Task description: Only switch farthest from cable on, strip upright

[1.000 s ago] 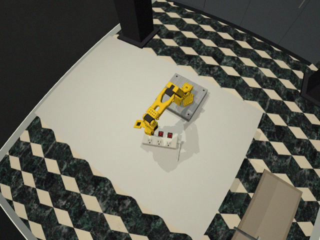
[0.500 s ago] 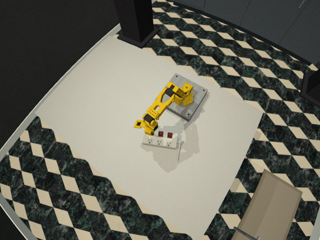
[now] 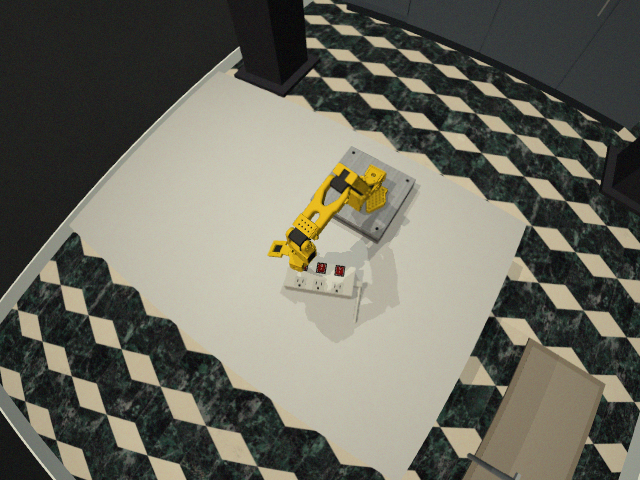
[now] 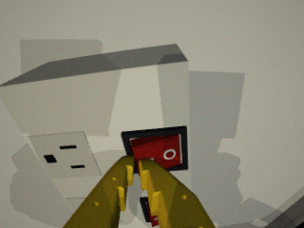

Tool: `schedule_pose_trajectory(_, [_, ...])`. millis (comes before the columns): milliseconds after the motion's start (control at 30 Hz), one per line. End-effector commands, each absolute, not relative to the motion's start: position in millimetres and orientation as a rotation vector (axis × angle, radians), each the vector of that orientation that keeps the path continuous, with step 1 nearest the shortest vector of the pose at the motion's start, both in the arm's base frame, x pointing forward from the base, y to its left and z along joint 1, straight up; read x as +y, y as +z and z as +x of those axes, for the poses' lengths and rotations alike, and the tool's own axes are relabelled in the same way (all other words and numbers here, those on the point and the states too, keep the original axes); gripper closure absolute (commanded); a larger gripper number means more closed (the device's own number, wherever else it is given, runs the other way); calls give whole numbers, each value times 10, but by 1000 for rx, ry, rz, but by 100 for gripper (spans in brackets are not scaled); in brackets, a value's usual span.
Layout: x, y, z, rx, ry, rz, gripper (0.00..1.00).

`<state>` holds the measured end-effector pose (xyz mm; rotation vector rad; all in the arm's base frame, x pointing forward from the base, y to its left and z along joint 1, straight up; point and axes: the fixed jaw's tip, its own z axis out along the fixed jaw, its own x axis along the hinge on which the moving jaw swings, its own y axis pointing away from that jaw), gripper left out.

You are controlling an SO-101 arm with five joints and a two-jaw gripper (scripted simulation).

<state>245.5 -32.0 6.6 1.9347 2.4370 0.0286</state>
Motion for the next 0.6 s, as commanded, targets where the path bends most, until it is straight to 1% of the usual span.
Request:
schedule_pose_trajectory(0, [-334,-8,2386,2452,-2,1968,100])
schedule_pose_trajectory(567, [-333,-48,2361,2450,-2,1970,100])
